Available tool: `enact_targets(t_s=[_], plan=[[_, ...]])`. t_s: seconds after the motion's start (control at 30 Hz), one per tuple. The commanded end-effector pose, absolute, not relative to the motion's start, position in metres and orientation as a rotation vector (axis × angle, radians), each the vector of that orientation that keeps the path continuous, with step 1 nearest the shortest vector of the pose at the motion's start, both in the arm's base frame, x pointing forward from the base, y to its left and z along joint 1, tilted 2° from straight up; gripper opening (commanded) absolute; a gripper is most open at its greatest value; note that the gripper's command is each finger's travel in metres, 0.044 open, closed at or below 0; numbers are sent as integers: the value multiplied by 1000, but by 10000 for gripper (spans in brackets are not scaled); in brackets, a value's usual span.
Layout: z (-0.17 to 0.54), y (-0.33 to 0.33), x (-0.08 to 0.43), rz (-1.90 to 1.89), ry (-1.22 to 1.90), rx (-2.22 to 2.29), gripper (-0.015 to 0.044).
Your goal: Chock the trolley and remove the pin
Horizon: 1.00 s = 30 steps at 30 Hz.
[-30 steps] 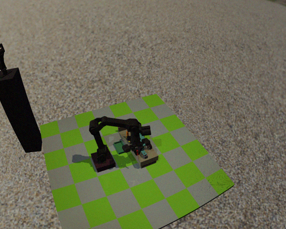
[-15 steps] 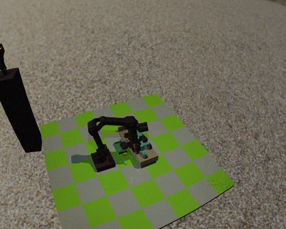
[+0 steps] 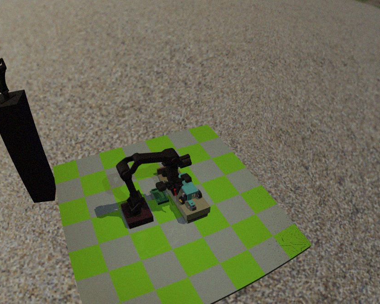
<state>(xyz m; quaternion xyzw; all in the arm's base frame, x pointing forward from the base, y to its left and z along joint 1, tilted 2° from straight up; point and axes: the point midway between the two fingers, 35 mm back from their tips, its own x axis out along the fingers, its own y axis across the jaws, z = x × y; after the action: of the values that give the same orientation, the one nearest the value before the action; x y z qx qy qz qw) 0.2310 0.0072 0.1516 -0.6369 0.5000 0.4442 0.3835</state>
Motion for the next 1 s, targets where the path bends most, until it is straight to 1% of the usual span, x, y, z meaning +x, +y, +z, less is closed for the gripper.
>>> enact_targets(t_s=[0.0, 0.97], plan=[[148, 19, 228, 1133, 1283, -1623, 0], [123, 126, 200, 1140, 1278, -1616, 0]])
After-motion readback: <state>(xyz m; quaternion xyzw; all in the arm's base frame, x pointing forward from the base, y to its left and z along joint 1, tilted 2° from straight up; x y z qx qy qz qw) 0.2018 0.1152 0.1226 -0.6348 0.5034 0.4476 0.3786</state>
